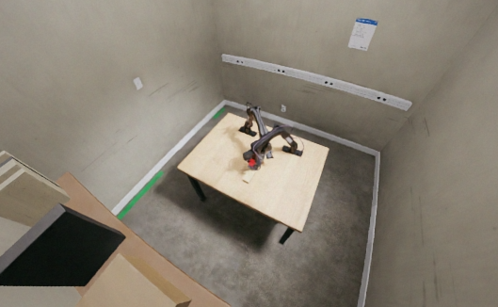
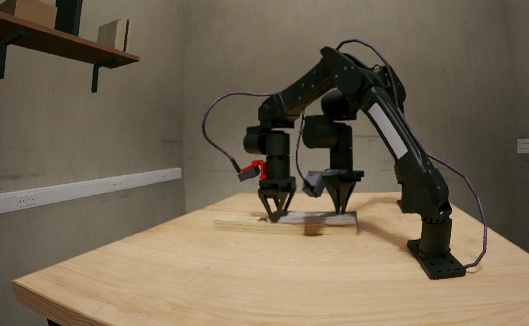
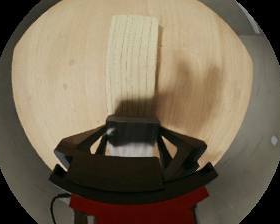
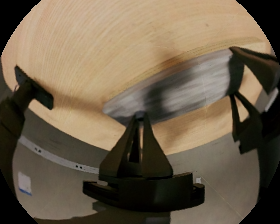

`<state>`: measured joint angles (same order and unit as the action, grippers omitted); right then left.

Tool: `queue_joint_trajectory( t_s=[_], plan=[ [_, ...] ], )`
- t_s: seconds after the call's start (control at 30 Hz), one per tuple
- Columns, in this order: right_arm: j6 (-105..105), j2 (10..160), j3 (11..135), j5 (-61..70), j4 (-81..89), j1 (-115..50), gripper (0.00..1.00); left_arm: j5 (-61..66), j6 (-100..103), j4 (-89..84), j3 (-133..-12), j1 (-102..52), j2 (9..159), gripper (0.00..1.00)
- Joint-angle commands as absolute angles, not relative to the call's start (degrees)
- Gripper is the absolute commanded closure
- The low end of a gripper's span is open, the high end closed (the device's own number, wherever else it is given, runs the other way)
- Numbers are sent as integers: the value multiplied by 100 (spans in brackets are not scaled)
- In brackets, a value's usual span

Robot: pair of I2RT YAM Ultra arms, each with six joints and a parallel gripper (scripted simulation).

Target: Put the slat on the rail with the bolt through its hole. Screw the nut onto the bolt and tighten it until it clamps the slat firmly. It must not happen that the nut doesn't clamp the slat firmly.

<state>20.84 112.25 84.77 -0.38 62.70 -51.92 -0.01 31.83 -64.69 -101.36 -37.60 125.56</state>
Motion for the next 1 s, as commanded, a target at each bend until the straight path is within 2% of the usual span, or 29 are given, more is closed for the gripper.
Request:
queue_joint_trajectory(
  t_s=[0.0,0.97],
  plan=[
    [896,11168,8499,15,6269,-5162,89,-1,3183,-6463,-10163,-3760,12508,28],
    [-4821,11165,8494,28,6265,-5156,89,-1,3183,-6463,-10163,-3760,12508,28]
  ],
)
